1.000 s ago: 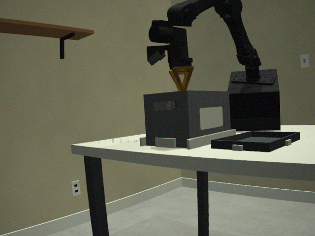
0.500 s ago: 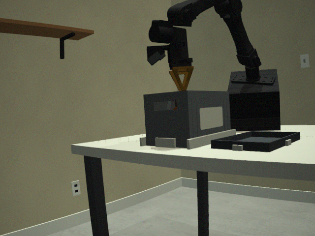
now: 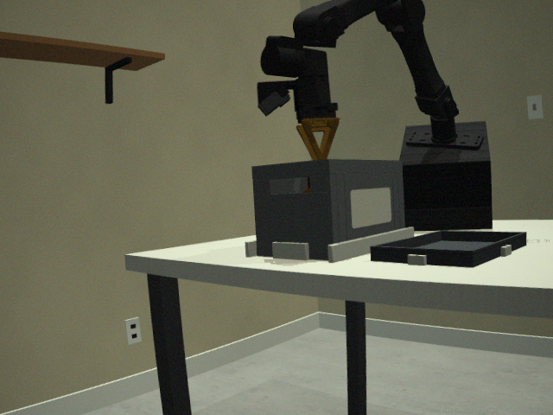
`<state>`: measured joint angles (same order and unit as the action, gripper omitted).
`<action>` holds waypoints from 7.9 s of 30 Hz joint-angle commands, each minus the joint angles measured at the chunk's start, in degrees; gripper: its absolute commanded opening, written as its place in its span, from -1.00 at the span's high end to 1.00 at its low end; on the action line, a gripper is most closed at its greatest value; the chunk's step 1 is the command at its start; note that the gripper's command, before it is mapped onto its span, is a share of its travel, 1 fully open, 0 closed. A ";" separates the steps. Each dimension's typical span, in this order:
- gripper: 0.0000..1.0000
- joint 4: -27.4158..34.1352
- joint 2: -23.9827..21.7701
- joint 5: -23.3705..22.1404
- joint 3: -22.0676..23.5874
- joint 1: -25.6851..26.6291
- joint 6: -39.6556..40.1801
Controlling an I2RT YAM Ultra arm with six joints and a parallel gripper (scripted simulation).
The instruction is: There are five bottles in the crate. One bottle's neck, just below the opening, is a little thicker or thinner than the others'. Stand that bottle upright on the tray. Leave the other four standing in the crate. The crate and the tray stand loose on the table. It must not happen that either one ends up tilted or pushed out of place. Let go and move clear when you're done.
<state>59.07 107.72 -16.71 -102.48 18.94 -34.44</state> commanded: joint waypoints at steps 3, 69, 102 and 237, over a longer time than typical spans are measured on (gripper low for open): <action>-0.21 -1.76 -0.27 0.78 -0.78 -0.21 -0.56; -0.21 -6.54 1.83 1.27 2.39 -1.22 -1.53; -0.21 -6.54 1.83 1.27 2.39 -1.22 -1.53; -0.21 6.15 -3.52 -0.46 -5.47 2.07 1.46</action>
<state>62.37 106.52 -16.86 -105.32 19.84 -33.76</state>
